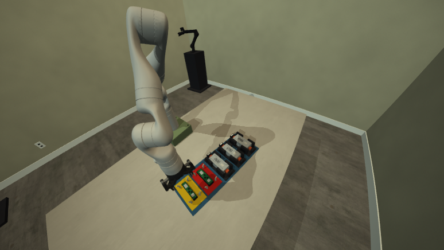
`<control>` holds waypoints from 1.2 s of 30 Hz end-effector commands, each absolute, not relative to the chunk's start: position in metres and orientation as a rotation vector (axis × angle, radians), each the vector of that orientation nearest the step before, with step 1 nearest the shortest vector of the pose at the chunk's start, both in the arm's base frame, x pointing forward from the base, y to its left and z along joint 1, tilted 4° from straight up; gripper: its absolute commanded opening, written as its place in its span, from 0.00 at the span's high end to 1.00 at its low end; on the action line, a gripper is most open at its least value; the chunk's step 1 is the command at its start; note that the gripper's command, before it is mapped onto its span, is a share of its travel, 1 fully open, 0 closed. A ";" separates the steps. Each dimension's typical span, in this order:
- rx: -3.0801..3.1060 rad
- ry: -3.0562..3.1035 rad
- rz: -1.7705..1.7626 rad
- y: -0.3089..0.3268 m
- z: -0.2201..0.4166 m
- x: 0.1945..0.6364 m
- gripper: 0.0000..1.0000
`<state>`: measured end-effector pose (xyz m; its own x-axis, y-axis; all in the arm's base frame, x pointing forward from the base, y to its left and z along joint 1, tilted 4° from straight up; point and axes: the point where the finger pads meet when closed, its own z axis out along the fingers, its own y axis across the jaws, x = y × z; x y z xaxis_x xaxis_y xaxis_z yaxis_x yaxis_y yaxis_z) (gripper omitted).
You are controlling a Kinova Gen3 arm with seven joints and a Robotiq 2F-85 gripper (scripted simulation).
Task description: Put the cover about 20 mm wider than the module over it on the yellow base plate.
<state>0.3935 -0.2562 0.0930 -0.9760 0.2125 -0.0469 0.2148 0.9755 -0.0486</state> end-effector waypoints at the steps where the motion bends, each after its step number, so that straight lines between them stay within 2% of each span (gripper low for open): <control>1: 0.333 3.081 -0.084 -0.256 0.101 0.394 0.00; 36: 0.333 3.081 -0.084 -0.257 0.090 0.394 0.00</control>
